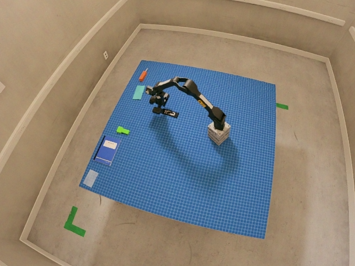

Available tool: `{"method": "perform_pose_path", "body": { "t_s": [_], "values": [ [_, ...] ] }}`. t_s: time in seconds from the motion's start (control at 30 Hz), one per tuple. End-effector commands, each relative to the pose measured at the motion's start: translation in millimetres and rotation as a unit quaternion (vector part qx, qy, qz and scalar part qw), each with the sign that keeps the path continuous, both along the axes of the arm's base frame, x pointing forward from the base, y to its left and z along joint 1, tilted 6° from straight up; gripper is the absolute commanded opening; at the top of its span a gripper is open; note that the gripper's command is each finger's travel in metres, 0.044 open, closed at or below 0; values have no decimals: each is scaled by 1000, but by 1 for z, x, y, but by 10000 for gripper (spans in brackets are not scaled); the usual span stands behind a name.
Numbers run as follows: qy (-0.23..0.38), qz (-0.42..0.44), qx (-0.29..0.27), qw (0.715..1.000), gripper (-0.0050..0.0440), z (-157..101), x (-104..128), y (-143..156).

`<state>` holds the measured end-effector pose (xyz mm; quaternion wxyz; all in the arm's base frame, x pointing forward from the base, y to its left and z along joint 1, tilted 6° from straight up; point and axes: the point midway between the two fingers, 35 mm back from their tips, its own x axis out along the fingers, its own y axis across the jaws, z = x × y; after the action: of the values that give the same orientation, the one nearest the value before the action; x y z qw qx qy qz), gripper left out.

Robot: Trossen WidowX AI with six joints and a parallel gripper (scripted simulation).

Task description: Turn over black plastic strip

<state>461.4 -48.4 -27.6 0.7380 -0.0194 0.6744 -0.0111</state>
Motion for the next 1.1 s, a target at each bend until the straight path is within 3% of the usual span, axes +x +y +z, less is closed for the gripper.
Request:
{"method": "perform_pose_path", "body": {
  "t_s": [0.0, 1.07],
  "values": [
    [-13, 0, -3, 1000, 277, 9, 6, -2],
    [-6, 0, -2, 1000, 277, -6, 3, -2]
  ]
}}
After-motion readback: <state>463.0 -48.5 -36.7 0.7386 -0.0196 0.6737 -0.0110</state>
